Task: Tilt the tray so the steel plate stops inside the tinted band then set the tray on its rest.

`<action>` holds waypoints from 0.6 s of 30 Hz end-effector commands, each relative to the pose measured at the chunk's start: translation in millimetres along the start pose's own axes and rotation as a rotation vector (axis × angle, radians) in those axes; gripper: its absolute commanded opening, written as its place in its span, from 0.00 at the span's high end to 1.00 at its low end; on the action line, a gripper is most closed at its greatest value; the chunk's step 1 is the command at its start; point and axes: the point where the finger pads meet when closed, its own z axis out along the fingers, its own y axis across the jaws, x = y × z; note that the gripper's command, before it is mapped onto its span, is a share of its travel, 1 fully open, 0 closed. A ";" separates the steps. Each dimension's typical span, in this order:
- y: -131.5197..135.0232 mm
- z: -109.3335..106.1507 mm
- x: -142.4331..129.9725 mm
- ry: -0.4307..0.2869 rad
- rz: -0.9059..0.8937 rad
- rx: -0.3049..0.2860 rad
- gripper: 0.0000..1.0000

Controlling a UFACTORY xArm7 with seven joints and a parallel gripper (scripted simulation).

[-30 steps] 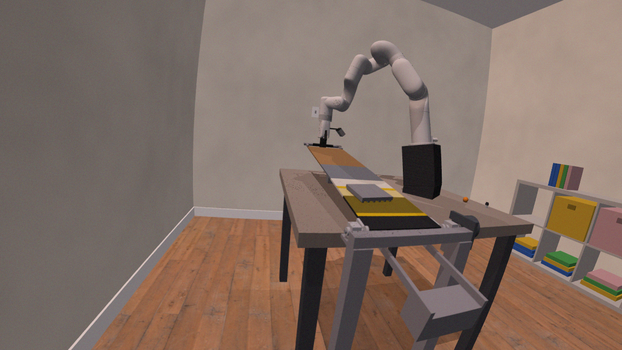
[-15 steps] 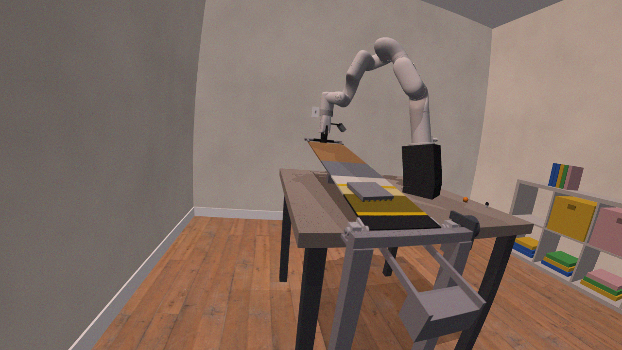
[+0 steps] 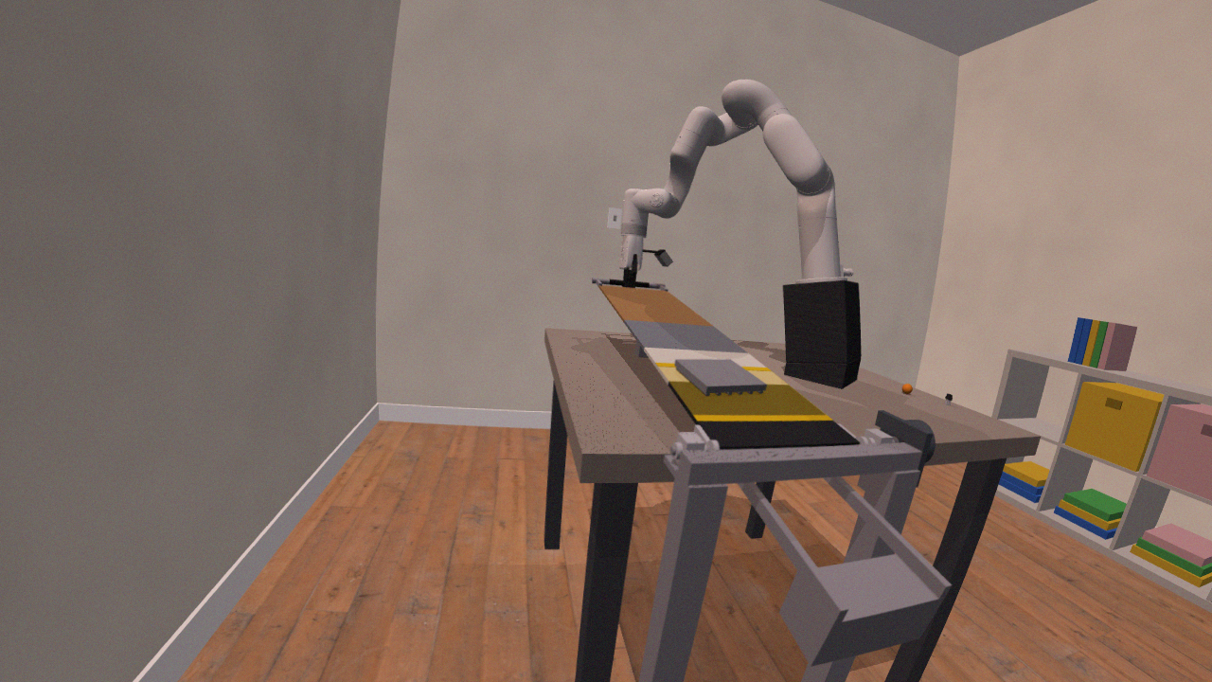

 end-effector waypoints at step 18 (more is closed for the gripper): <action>-0.8 -5.7 -1.5 -0.004 0.000 0.003 1.00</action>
